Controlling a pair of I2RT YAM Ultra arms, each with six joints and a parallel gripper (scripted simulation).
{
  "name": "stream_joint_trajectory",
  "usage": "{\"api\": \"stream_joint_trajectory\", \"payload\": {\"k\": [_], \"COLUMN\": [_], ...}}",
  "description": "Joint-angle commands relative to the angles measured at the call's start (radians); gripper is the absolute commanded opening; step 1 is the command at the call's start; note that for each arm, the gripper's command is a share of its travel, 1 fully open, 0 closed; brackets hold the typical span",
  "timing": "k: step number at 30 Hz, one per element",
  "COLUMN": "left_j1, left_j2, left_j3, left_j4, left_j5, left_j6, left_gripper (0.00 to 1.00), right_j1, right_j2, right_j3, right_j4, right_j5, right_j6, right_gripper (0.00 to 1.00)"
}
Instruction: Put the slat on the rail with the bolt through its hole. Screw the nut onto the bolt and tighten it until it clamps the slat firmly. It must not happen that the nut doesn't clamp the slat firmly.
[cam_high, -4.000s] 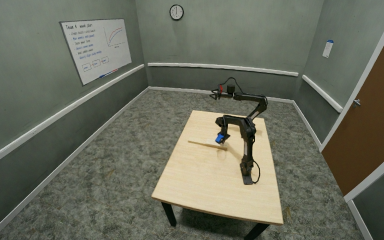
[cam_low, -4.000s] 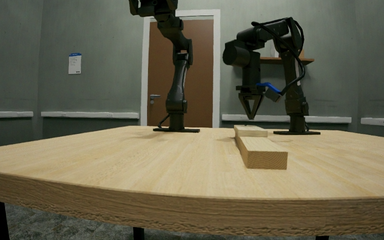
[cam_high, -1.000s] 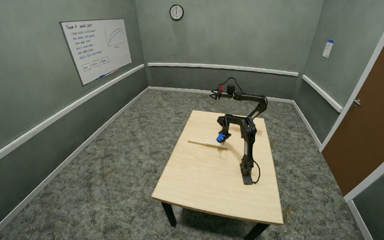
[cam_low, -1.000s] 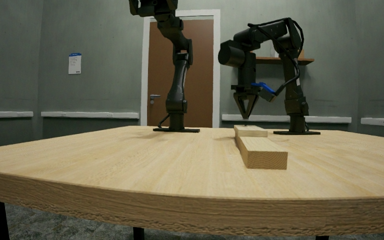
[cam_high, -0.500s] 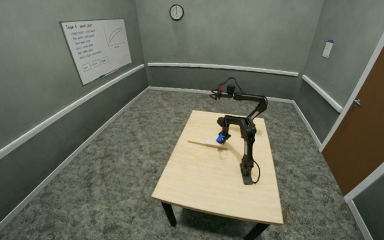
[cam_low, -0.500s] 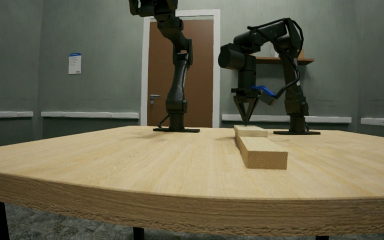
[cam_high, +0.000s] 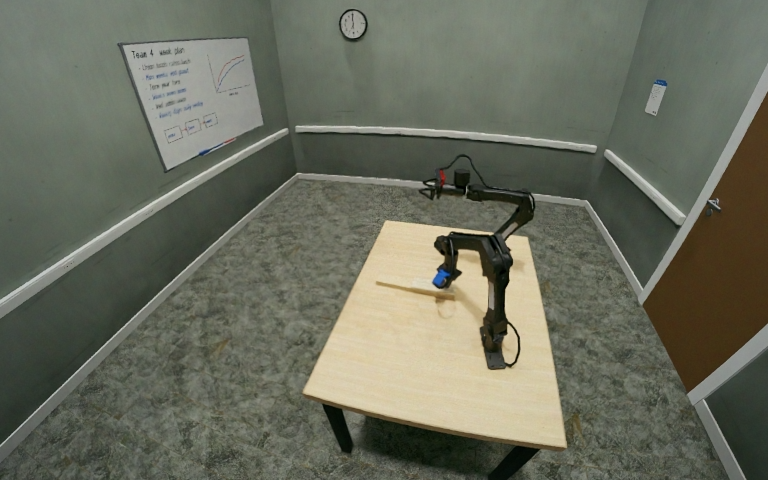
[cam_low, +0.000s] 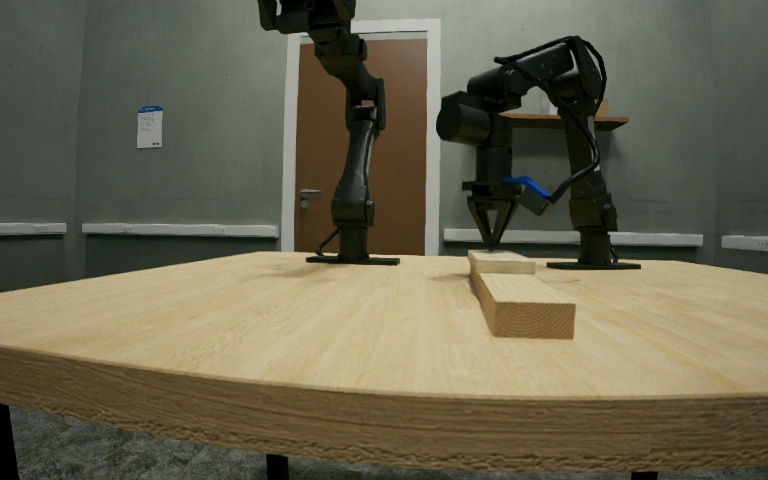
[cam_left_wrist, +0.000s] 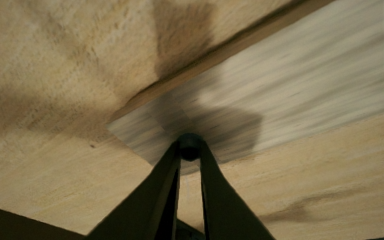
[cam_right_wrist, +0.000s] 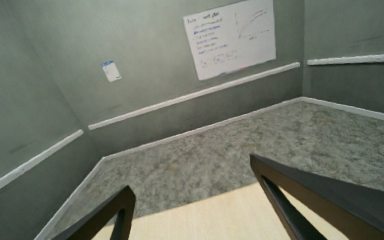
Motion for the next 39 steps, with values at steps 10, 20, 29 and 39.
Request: {"api": "stream_joint_trajectory", "payload": {"k": [10, 20, 29, 39], "left_j1": [-0.004, -0.010, -0.010, -0.010], "left_j2": [0.005, 0.013, 0.004, 0.003], "left_j3": [-0.032, -0.047, -0.047, -0.048], "left_j4": [0.041, 0.056, 0.056, 0.057], "left_j5": [-0.009, -0.017, -0.017, -0.017], "left_j6": [-0.003, -0.012, -0.014, -0.016], "left_gripper": [0.12, 0.12, 0.12, 0.12], "right_j1": [-0.005, -0.005, -0.005, -0.005], "right_j2": [-0.009, -0.009, -0.009, -0.009], "right_j3": [0.005, 0.005, 0.005, 0.005], "right_j4": [0.017, 0.017, 0.017, 0.017], "right_j5": [-0.009, -0.009, -0.009, -0.009], "right_j6": [-0.004, -0.004, -0.004, -0.004], "right_gripper": [1.00, 1.00, 1.00, 1.00]}}
